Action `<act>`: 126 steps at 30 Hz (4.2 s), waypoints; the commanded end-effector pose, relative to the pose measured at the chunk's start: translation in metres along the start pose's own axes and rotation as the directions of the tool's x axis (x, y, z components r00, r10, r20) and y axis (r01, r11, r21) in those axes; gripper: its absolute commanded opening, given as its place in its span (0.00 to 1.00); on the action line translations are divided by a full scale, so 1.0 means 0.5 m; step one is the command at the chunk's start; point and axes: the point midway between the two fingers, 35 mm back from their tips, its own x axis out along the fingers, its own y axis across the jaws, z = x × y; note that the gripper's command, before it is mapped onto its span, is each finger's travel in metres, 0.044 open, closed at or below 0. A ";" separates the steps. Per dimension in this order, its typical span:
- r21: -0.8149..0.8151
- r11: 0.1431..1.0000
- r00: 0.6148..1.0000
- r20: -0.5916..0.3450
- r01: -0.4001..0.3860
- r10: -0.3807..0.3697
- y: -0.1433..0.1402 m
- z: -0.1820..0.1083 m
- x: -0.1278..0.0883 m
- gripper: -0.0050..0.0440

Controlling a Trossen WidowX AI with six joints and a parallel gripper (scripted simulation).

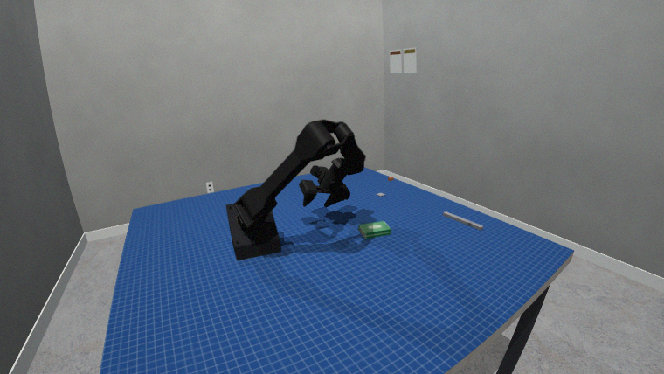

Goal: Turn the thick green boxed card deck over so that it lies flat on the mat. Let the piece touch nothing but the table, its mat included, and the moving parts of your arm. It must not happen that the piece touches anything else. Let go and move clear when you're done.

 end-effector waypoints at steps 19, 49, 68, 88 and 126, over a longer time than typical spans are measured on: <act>-0.689 0.724 0.928 -0.293 -0.039 -0.229 -0.144 -0.143 -0.153 1.00; -0.843 0.375 0.807 -0.504 -0.384 -0.306 -0.196 -0.253 -0.273 1.00; -0.844 0.377 0.808 -0.503 -0.382 -0.306 -0.196 -0.252 -0.273 1.00; -0.840 0.394 0.808 -0.503 -0.373 -0.307 -0.198 -0.252 -0.273 1.00; 0.303 0.802 0.803 -0.499 0.514 -0.326 -0.248 -0.268 -0.289 1.00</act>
